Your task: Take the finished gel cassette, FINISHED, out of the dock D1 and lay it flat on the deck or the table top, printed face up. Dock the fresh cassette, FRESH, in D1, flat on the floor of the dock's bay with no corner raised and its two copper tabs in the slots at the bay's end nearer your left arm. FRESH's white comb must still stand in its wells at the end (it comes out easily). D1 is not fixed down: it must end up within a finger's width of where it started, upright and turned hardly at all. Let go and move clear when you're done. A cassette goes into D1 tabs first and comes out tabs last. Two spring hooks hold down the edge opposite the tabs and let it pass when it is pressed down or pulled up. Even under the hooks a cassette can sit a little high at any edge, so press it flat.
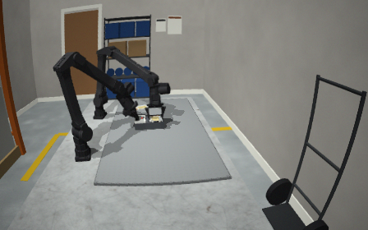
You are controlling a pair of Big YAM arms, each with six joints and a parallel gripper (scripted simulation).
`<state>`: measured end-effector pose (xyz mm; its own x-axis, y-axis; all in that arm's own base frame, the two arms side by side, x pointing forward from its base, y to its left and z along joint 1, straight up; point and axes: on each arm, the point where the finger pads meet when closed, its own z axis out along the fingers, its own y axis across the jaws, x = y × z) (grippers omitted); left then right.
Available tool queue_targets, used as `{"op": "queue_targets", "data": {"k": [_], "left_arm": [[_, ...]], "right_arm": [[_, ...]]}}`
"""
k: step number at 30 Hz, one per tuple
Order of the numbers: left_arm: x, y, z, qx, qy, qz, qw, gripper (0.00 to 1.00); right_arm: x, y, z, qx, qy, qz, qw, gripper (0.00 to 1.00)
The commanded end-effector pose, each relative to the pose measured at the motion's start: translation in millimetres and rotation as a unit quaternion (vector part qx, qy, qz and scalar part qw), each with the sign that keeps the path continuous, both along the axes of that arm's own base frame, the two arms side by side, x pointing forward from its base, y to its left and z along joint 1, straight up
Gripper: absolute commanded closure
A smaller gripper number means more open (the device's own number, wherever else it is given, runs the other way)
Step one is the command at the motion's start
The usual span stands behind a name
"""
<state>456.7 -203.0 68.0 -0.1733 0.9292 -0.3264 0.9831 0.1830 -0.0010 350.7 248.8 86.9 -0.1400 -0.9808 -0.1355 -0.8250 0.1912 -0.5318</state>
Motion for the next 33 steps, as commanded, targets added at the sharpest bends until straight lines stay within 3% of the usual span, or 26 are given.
{"op": "queue_targets", "data": {"k": [1,33], "left_arm": [[2.1,0.3,3.0,0.002,-0.003,0.001,1.0,1.0],[2.1,0.3,3.0,0.002,-0.003,0.001,1.0,1.0]], "right_arm": [[3.0,7.0,18.4,0.012,-0.011,-0.001,1.0,1.0],[0.3,6.2,23.0,0.011,-0.012,-0.002,1.0,1.0]]}}
